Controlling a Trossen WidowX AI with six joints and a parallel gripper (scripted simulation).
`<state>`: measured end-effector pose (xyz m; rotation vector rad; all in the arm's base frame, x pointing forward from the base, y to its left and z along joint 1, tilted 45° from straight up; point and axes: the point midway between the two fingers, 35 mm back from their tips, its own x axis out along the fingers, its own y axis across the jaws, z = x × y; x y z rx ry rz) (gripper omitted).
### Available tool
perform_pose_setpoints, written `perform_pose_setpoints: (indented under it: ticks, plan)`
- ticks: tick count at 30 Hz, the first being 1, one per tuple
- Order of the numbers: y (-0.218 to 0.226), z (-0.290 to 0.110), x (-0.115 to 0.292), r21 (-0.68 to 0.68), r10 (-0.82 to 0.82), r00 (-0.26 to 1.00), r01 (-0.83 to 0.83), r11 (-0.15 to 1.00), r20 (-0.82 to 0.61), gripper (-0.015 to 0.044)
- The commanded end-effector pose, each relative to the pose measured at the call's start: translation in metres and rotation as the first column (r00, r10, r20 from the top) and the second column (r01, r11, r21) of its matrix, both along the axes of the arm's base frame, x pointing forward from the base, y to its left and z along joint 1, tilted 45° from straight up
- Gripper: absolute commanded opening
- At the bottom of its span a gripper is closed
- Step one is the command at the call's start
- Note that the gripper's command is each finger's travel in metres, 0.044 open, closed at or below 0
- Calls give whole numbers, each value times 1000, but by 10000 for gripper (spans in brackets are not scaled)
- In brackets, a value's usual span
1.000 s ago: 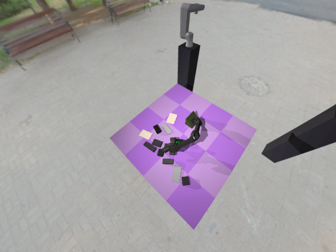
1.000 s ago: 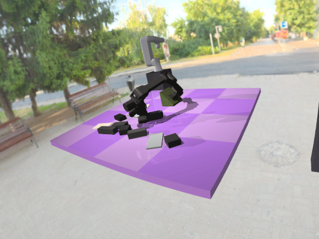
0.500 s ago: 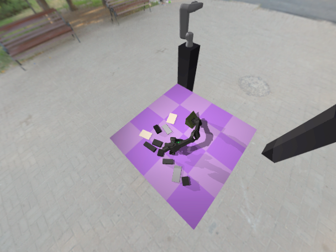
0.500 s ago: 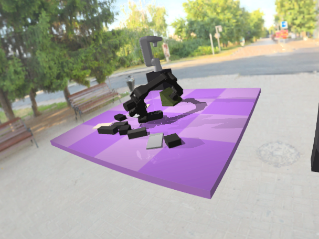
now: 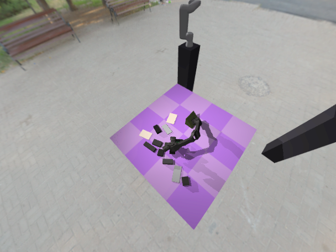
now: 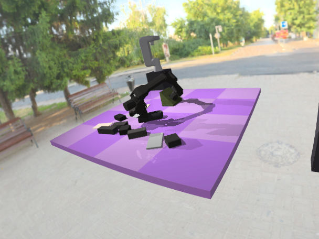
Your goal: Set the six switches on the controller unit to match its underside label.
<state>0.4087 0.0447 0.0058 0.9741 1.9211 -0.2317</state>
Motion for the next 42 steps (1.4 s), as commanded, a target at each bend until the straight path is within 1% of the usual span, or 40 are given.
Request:
perform_pose_setpoints:
  ticks: [1,42]
  plan:
    - [-1,-1,-2,-1,2,1000,-2,1000,0,0]
    - [-20,-19,-40,-2,2,1000,-2,1000,-2,0]
